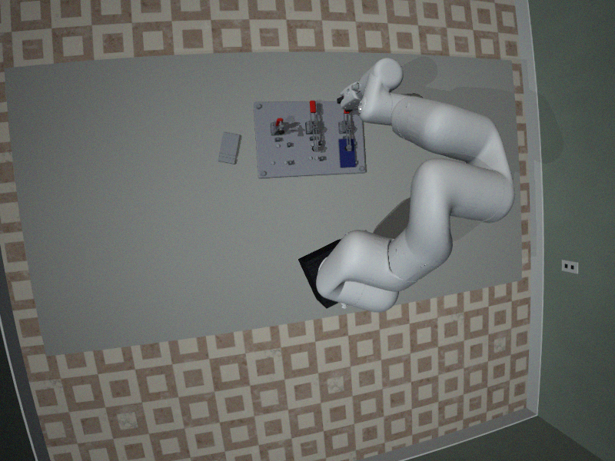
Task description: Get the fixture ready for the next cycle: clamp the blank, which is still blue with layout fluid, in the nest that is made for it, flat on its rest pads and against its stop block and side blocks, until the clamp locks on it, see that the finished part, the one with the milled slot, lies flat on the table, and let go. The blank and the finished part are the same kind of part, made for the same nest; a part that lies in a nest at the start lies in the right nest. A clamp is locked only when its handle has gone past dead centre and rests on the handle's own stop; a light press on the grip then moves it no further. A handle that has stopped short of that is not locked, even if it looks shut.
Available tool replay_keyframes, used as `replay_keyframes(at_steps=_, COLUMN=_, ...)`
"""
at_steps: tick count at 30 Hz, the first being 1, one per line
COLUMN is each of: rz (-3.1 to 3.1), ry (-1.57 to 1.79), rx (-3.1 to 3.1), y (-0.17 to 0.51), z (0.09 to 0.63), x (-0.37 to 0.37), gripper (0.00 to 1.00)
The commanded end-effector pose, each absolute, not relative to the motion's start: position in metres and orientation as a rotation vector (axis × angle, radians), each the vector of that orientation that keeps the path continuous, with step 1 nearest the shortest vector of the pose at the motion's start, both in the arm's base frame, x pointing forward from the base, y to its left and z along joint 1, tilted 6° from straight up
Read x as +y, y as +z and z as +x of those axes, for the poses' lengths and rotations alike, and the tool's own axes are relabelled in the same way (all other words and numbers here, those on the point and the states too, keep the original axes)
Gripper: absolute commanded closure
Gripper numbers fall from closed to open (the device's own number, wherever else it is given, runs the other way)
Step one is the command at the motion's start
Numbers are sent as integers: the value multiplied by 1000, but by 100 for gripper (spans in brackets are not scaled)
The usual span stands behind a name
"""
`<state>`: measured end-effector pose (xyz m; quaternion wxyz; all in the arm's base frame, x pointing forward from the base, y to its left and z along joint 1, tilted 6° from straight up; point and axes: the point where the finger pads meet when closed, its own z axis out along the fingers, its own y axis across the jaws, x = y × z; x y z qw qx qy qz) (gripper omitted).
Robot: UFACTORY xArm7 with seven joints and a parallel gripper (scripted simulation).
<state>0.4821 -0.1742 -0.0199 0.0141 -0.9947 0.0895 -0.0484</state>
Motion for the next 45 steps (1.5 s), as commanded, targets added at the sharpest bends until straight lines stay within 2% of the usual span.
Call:
replay_keyframes(at_steps=1, rz=-3098, ry=-156, rx=279, y=-19, z=483, x=-175, gripper=100)
replay_keyframes(at_steps=45, rz=-3098, ry=-156, rx=279, y=-25, z=484, x=-175, gripper=100)
